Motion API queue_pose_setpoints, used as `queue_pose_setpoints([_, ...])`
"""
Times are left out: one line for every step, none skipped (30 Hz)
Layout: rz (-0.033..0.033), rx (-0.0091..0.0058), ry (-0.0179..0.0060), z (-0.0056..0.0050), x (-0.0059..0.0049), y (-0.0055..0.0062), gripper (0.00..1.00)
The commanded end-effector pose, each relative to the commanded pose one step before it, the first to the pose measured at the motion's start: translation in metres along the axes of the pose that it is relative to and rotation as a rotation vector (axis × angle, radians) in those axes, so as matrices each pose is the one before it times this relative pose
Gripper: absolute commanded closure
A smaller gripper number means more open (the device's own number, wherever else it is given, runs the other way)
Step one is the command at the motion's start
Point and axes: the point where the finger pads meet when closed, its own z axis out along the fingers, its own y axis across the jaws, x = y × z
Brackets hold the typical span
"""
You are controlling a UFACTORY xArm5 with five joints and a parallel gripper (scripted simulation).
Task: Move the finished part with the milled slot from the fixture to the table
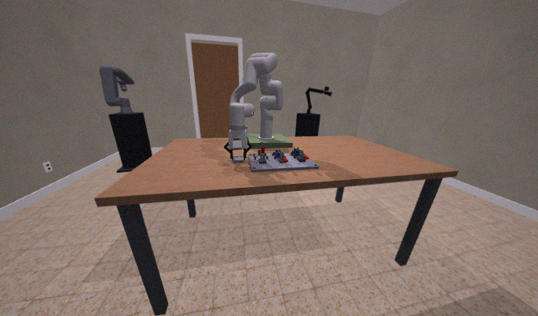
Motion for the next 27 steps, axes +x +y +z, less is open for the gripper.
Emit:
queue_pose_setpoints([0.00003, -0.00192, 0.00323, -0.00066, 0.00127, 0.00076, 1.0])
queue_pose_setpoints([0.0, 0.0, 0.0, 0.00005, 0.0, 0.0, 1.0])
queue_pose_setpoints([0.0, 0.0, 0.0, 0.00003, 0.0, 0.0, 1.0])
queue_pose_setpoints([0.0, 0.0, 0.0, 0.00001, 0.0, 0.0, 1.0])
queue_pose_setpoints([0.0, 0.0, 0.0, 0.0, 0.0, 0.0, 1.0])
queue_pose_setpoints([0.0, 0.0, 0.0, 0.0, 0.0, 0.0, 1.0])
queue_pose_setpoints([0.0, 0.0, 0.0, 0.0, 0.0, 0.0, 1.0])
queue_pose_setpoints([0.0, 0.0, 0.0, 0.0, 0.0, 0.0, 1.0])
queue_pose_setpoints([0.0, 0.0, 0.0, 0.0, 0.0, 0.0, 1.0])
queue_pose_setpoints([0.0, 0.0, 0.0, 0.0, 0.0, 0.0, 1.0])
queue_pose_setpoints([0.0, 0.0, 0.0, 0.0, 0.0, 0.0, 1.0])
queue_pose_setpoints([0.0, 0.0, 0.0, 0.0, 0.0, 0.0, 1.0])
queue_pose_setpoints([0.0, 0.0, 0.0, 0.0, 0.0, 0.0, 1.0])
queue_pose_setpoints([0.0, 0.0, 0.0, 0.0, 0.0, 0.0, 1.0])
queue_pose_setpoints([0.0, 0.0, 0.0, 0.0, 0.0, 0.0, 1.0])
queue_pose_setpoints([0.0, 0.0, 0.0, 0.0, 0.0, 0.0, 1.0])
queue_pose_setpoints([0.0, 0.0, 0.0, 0.0, 0.0, 0.0, 1.0])
queue_pose_setpoints([0.0, 0.0, 0.0, 0.0, 0.0, 0.0, 0.05])
queue_pose_setpoints([0.0, 0.0, 0.0, 0.0, 0.0, 0.0, 0.05])
queue_pose_setpoints([0.0, 0.0, 0.0, 0.0, 0.0, 0.0, 0.05])
queue_pose_setpoints([0.0, 0.00001, -0.00002, 0.00001, -0.00001, -0.00001, 0.05])
queue_pose_setpoints([0.0, 0.00004, -0.00006, 0.00002, -0.00002, -0.00001, 0.05])
queue_pose_setpoints([0.0, 0.00005, -0.00008, 0.00003, -0.00003, -0.00002, 0.05])
queue_pose_setpoints([0.0, 0.00005, -0.00009, 0.00003, -0.00003, -0.00002, 0.05])
queue_pose_setpoints([0.0, 0.0, 0.0, 0.0, 0.0, 0.0, 0.05])
queue_pose_setpoints([0.0, 0.0, 0.0, 0.0, 0.0, 0.0, 0.05])
queue_pose_setpoints([0.0, 0.00002, -0.00003, 0.00001, -0.00001, -0.00001, 0.05])
